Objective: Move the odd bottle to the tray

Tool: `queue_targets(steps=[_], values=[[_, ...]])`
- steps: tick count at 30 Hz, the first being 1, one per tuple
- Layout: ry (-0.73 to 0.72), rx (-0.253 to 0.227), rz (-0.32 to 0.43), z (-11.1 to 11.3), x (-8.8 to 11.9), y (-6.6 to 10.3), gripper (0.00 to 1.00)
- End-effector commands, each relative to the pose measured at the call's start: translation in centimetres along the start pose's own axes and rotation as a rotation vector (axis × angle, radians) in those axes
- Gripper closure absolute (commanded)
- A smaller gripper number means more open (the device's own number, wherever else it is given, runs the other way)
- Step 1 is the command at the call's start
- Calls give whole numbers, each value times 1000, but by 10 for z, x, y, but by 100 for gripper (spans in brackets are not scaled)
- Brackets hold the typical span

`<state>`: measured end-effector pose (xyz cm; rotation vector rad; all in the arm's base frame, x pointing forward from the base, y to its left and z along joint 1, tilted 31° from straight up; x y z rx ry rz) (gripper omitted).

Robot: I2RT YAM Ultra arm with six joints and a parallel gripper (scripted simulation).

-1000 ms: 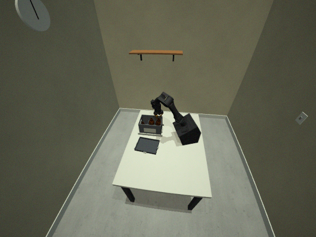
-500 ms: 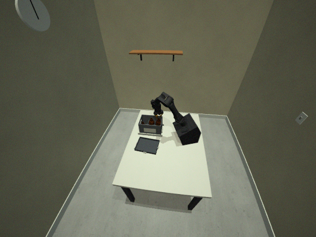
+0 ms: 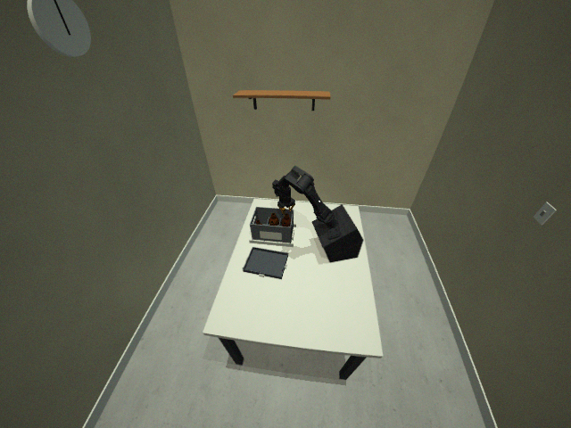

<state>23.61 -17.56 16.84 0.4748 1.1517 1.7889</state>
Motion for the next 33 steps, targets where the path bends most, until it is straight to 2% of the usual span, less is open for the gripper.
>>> queue_targets(steps=[1,5,33], values=[[4,-2,-36,-1,-13,4,39],[16,-9,-58,2,-13,10,39],[9,-6,-46,1,-13,8,39]])
Point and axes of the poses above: the point where the finger pads meet when closed, its own y axis back along the fingers, its own z axis across the jaws, x = y × z, the point moved 9 cm from there along y, back along the fingers, and after that the axes turned 8 degrees about -y, right-handed, at the moved point
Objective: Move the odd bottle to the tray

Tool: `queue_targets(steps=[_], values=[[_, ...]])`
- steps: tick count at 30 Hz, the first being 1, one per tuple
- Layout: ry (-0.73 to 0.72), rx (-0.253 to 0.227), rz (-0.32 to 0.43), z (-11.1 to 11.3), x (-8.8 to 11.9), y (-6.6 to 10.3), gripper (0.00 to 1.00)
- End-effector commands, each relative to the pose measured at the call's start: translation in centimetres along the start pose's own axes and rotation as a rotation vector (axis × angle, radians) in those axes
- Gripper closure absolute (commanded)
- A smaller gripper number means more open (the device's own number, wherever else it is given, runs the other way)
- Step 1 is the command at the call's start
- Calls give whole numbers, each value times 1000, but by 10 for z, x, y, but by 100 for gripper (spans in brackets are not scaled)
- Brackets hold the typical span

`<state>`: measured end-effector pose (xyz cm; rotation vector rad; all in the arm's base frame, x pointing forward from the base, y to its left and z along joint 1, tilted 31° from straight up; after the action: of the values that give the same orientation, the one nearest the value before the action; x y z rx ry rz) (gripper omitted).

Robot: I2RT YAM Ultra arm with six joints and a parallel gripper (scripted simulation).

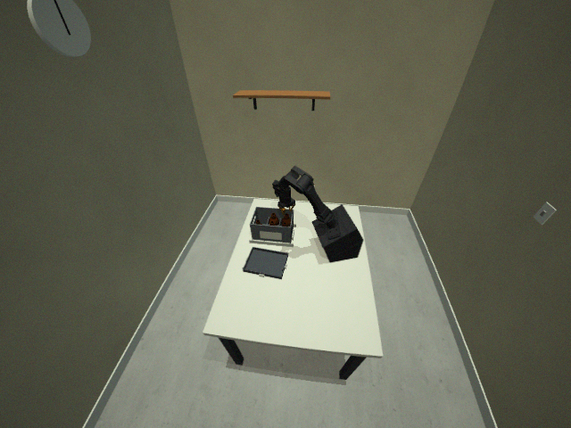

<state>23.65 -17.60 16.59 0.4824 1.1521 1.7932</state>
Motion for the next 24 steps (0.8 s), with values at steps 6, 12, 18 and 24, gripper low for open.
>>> queue_targets(steps=[6,12,18,24], values=[[10,-8,-53,2,-12,11,39],[10,-8,-53,2,-12,11,39],[10,-8,-53,2,-12,11,39],[10,-8,-53,2,-12,11,39]])
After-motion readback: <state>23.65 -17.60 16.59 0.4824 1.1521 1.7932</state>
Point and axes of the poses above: the point where the finger pads meet when closed, its own y axis back along the fingers, its own z axis across the jaws, x = y × z, the point moved 9 cm from there along y, back along the fingers, and after that the axes turned 8 degrees about -y, right-handed, at the moved point
